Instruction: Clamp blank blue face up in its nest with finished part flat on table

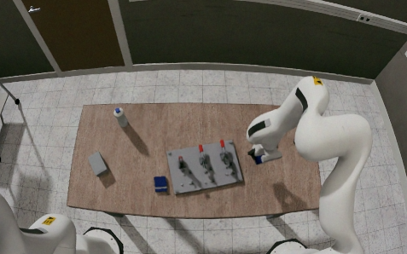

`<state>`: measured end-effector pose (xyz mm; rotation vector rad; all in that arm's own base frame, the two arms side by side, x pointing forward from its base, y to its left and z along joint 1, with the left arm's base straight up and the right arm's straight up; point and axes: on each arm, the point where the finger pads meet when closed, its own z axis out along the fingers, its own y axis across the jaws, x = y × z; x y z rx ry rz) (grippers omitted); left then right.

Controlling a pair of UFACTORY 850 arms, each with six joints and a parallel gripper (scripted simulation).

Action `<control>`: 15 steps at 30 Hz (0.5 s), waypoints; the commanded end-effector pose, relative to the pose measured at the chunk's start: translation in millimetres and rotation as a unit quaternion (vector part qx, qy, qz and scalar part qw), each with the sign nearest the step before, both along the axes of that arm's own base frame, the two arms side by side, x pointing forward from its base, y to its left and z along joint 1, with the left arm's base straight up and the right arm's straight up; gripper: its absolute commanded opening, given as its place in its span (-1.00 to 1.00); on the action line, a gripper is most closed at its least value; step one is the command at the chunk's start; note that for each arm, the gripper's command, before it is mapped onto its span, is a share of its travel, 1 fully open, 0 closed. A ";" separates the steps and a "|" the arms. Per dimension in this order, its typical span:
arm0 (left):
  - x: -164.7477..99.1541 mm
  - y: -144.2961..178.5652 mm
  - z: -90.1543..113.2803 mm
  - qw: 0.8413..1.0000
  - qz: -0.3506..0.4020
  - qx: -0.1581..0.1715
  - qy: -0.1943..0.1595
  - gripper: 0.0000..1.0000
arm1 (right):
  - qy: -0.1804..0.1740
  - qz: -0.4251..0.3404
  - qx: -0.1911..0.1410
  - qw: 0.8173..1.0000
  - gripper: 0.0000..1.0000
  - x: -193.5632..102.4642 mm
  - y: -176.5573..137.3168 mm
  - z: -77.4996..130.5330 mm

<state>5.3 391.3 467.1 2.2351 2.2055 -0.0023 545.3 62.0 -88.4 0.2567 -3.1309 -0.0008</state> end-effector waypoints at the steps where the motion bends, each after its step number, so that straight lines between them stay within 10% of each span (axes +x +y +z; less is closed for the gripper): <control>1: 0.0 0.4 0.9 1.000 0.000 0.001 0.000 1.00 | -0.001 0.000 0.000 1.000 -1.00 0.7 0.1 0.1; 15: 0.0 0.4 0.9 1.000 0.000 0.001 0.000 1.00 | -0.001 0.000 0.000 1.000 -1.00 -1.7 -0.3 -4.4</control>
